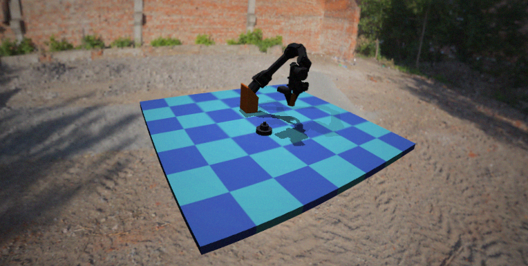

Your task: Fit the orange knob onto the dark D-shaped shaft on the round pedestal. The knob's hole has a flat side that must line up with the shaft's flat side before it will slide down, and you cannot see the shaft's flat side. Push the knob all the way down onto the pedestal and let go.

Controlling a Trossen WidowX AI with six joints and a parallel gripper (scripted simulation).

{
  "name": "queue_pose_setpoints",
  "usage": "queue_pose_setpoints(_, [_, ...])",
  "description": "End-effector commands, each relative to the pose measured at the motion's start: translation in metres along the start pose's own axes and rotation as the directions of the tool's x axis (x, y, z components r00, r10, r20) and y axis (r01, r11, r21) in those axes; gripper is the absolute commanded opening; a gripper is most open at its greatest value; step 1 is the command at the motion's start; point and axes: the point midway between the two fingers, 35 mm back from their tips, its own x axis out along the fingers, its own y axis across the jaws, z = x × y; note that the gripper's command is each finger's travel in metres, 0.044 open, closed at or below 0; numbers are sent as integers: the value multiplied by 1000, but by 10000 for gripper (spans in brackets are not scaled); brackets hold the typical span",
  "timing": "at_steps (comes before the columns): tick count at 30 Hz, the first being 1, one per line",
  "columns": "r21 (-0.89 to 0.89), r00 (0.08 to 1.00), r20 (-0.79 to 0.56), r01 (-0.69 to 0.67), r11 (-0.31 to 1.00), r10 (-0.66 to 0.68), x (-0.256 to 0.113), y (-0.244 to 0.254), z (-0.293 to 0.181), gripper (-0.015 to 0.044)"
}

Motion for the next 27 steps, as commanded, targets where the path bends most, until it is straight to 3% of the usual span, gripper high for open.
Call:
queue_pose_setpoints(1, [-3,1000,0,7,1000,-7,2,-13,3,0])
queue_pose_setpoints(27, [-4,1000,-1,6,1000,-6,19,-96,6,0])
